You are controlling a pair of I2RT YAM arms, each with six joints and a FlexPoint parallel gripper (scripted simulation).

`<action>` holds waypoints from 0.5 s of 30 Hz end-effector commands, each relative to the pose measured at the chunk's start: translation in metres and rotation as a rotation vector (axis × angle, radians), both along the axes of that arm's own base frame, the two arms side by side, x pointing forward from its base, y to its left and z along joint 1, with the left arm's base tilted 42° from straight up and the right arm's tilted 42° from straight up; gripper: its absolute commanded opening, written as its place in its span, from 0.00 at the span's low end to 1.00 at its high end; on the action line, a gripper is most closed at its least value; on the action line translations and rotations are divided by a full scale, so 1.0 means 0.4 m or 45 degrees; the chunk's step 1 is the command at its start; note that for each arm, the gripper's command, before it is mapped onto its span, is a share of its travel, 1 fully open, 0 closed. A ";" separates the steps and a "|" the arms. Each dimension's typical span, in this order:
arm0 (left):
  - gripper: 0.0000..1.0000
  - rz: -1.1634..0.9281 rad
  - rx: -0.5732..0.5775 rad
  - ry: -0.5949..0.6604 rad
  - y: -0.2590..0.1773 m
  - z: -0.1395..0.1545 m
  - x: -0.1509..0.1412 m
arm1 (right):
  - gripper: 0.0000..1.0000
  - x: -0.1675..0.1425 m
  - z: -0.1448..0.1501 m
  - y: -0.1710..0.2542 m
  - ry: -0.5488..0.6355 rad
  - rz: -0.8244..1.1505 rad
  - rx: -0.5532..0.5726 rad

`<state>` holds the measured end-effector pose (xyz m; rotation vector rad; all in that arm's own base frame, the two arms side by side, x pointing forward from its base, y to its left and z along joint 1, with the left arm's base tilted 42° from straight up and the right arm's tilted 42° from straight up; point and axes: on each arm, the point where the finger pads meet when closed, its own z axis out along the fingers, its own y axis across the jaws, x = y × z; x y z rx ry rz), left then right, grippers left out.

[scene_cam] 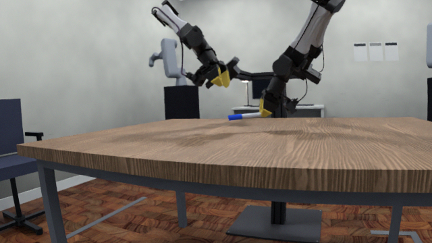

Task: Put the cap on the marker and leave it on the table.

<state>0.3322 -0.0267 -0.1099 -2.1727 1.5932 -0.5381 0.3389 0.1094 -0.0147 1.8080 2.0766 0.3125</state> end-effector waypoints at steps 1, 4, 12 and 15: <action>0.06 -0.013 -0.004 -0.021 -0.008 0.020 0.009 | 0.65 0.015 0.021 0.012 -0.024 -0.002 0.016; 0.06 -0.013 -0.006 -0.034 -0.009 0.023 0.014 | 0.65 0.015 0.021 0.012 -0.024 -0.002 0.016; 0.06 -0.010 -0.007 0.000 0.013 -0.019 0.041 | 0.65 0.015 0.021 0.012 -0.024 -0.002 0.016; 0.06 -0.011 -0.005 0.015 0.024 -0.032 0.064 | 0.65 0.015 0.021 0.012 -0.024 -0.002 0.016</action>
